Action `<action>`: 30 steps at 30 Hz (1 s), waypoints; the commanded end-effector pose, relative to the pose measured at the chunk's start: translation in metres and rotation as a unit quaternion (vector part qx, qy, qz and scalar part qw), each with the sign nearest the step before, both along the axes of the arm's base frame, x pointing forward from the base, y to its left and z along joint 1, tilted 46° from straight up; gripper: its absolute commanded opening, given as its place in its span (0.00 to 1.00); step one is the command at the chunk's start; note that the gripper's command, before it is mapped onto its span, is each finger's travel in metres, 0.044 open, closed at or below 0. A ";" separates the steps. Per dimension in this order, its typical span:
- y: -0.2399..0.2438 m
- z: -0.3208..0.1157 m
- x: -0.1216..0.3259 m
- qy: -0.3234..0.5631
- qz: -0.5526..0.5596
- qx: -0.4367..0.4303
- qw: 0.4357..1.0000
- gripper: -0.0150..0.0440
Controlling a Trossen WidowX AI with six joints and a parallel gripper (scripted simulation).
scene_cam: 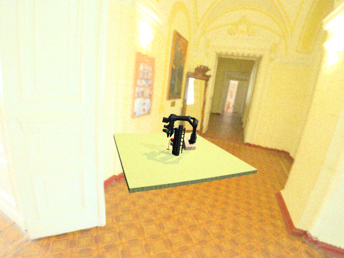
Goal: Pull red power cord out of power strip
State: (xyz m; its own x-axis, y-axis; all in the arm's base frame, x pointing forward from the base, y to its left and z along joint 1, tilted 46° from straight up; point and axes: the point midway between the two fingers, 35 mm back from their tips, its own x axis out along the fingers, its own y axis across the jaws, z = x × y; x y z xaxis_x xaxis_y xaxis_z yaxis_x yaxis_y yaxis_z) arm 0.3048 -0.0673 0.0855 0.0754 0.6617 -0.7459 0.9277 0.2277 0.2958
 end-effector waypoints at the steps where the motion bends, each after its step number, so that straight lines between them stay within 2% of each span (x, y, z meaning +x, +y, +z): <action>1: -0.003 -0.009 -0.020 0.084 -0.050 0.034 0.995 0.53; 30: 0.018 0.012 -0.024 0.084 -0.050 0.035 0.995 0.53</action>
State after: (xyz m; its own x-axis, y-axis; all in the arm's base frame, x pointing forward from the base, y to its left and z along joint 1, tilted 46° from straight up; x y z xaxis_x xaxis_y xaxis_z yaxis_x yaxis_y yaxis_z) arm 0.2826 -0.0543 0.0940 0.0242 0.7037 -0.7101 0.9810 0.1200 0.1523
